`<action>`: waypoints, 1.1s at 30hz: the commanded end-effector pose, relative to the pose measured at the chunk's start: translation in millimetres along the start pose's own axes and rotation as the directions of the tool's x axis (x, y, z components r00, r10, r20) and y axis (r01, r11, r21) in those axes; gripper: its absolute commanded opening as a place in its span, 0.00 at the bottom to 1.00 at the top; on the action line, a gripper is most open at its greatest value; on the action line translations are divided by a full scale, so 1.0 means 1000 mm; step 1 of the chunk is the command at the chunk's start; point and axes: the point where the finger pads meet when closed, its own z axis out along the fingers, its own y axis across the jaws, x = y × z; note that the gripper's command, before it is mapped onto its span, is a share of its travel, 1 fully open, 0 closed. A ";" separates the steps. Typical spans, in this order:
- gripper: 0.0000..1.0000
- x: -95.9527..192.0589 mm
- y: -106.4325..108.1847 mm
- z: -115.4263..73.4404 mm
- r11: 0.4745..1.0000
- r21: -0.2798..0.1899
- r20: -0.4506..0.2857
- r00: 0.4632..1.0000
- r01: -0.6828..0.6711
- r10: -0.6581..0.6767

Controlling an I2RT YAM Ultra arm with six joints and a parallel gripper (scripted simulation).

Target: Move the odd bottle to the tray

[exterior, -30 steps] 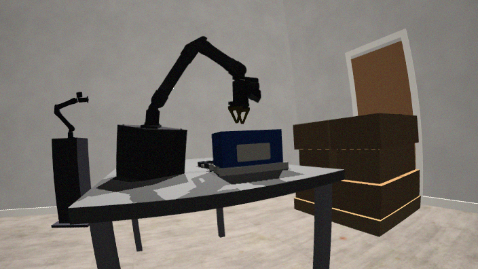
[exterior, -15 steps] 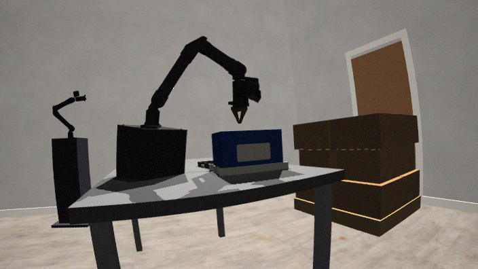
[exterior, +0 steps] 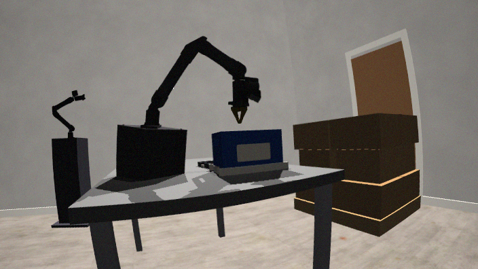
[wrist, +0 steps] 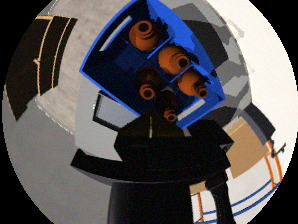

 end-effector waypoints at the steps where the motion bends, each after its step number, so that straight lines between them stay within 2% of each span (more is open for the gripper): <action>1: 0.00 -0.008 0.010 -0.026 0.999 -0.041 0.051 0.999 0.003 -0.001; 22: 0.00 -0.010 0.011 -0.026 0.999 -0.041 0.051 0.999 0.007 -0.005; 23: 0.00 -0.012 0.008 -0.013 1.000 -0.014 0.026 1.000 0.007 -0.006; 28: 0.00 -0.027 0.009 -0.014 1.000 -0.015 0.023 1.000 -0.003 0.003; 33: 0.00 -0.066 0.015 -0.017 1.000 -0.019 0.020 1.000 -0.003 0.003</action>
